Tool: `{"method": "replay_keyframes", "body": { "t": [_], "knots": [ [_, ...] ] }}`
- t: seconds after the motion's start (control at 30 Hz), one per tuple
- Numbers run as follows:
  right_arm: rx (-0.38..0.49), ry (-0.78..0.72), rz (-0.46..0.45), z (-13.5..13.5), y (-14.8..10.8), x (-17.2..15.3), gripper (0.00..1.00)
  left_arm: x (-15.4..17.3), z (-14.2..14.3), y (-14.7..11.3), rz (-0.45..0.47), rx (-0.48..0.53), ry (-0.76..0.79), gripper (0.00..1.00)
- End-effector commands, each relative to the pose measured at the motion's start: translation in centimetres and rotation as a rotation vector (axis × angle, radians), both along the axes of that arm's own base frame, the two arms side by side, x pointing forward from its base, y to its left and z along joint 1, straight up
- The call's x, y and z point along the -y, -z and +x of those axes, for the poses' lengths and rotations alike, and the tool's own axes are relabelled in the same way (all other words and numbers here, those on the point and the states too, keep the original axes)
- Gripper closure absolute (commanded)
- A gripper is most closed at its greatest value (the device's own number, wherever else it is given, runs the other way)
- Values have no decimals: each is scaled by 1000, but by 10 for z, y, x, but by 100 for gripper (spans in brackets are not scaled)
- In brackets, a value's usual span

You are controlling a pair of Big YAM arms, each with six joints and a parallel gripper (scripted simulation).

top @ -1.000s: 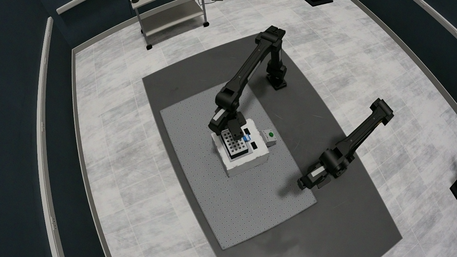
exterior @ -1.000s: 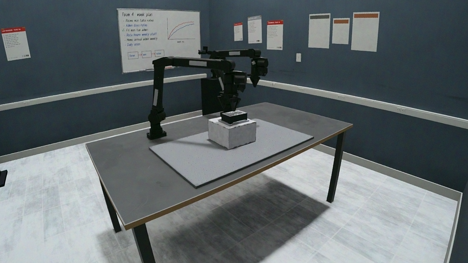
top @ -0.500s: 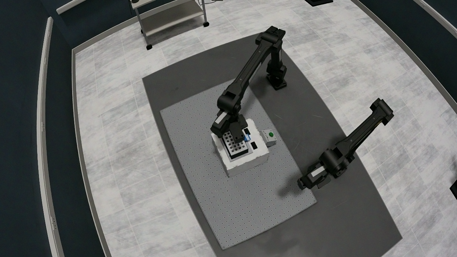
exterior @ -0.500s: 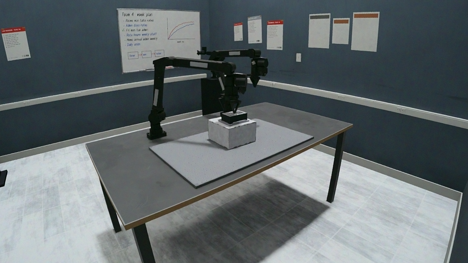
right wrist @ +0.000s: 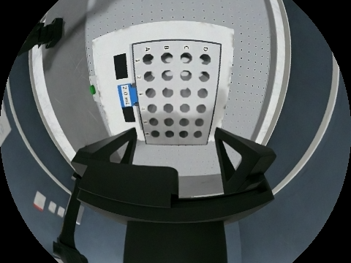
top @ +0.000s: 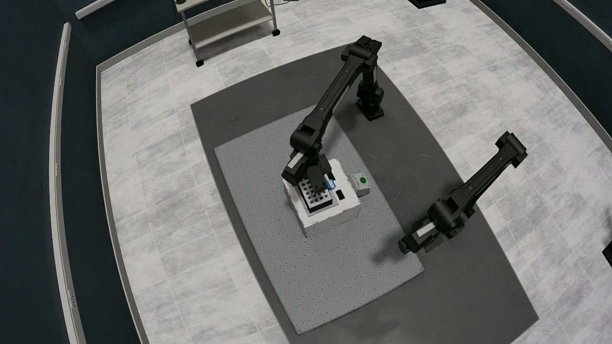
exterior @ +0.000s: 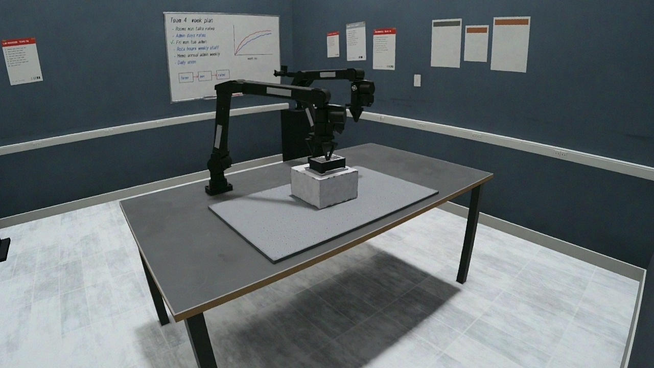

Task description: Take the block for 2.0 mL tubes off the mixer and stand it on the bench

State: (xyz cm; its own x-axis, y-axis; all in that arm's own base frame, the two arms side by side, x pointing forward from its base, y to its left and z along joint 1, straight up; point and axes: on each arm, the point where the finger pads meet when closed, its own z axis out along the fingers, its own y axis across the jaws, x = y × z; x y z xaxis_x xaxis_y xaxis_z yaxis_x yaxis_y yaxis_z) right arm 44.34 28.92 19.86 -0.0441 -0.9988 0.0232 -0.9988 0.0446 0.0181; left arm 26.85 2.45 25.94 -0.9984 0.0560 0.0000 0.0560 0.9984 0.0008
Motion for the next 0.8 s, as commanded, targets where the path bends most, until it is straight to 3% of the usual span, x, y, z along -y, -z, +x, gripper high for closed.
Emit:
{"method": "replay_keyframes", "body": {
  "t": [0.0, 0.2, 0.77],
  "knots": [
    [70, -6, 44, 15, -32, -7, 0, -1, 6, 1, -1, 6, 6, 100],
    [101, 10, 64, 20, -42, -10, 0, -1, 6, 1, -1, 6, 6, 100],
    [31, 22, 19, -2, -24, 4, 0, 0, 6, 0, 0, 9, 7, 100]
  ]
}}
